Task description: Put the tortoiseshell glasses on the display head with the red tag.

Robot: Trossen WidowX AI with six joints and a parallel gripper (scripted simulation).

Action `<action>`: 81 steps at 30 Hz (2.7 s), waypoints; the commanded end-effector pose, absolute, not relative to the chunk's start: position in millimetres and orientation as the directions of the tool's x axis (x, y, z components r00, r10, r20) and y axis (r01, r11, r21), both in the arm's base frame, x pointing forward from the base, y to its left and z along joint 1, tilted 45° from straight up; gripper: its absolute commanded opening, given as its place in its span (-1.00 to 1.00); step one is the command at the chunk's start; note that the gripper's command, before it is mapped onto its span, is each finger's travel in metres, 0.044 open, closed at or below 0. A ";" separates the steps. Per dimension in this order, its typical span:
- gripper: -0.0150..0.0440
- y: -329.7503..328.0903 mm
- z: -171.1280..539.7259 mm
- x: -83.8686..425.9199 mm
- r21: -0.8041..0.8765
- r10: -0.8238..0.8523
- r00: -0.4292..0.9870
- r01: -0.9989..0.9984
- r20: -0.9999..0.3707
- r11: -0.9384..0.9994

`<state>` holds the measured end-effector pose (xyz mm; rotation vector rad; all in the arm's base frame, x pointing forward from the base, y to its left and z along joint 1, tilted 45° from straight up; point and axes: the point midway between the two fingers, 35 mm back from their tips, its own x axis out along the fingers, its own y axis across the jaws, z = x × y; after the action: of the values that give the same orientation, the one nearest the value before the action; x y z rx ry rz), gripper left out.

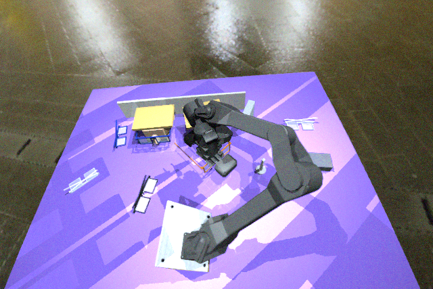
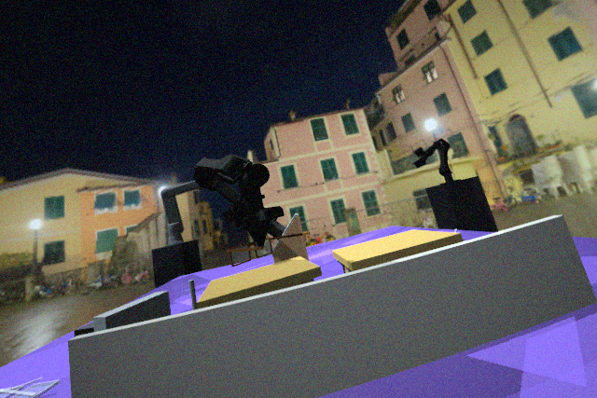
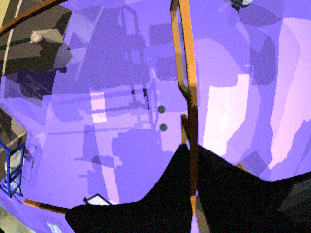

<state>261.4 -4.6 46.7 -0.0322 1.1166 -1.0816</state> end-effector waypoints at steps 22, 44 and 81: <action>-0.49 -16.3 34.3 257.5 -0.198 -0.718 0.013 0.958 -0.696 0.209; -0.49 -31.4 14.4 257.9 -0.197 -0.719 0.014 0.958 -0.695 0.209; -0.49 -32.1 0.8 289.1 -0.193 -0.718 0.019 0.958 -0.695 0.212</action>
<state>284.2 -32.4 0.5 0.3836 0.7943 -1.3510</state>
